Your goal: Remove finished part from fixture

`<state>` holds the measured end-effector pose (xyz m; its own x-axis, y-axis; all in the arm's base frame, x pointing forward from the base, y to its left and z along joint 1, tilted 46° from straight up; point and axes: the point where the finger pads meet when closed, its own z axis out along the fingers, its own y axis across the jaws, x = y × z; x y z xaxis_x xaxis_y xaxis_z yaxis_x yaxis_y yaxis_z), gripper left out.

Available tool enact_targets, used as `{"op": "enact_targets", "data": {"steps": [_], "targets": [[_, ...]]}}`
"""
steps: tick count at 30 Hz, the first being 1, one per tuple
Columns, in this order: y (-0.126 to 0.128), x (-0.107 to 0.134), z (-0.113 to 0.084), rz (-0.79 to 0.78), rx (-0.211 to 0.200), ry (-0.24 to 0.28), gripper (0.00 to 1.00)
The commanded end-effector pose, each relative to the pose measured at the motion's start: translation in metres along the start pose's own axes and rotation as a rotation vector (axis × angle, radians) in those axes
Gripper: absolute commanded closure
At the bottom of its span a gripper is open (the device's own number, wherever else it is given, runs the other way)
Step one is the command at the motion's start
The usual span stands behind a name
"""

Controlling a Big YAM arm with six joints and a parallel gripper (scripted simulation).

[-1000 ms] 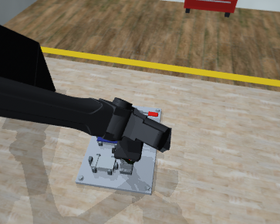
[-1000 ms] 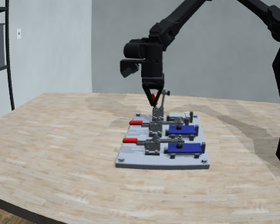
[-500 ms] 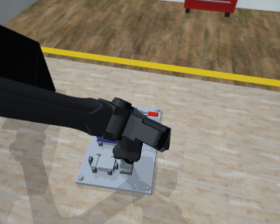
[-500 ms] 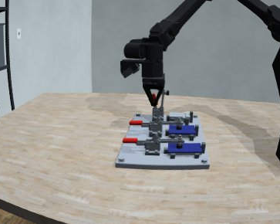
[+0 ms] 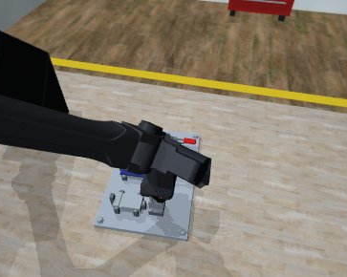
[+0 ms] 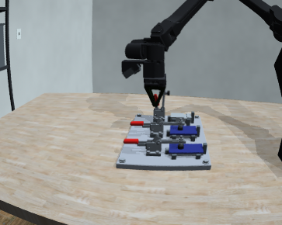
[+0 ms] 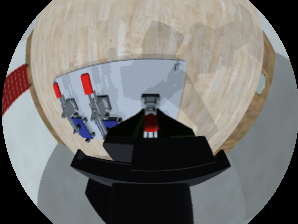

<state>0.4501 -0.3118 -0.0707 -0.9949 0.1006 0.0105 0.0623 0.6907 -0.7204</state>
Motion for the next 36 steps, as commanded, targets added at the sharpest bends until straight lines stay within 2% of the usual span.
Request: {"op": "enact_targets", "data": {"steps": [1,36], "targets": [[-0.0048,0.0259,-0.0179,-0.036,0.01,0.042,1.0],[-0.0009,0.0287,-0.0275,-0.065,0.008,0.045,1.0]]}}
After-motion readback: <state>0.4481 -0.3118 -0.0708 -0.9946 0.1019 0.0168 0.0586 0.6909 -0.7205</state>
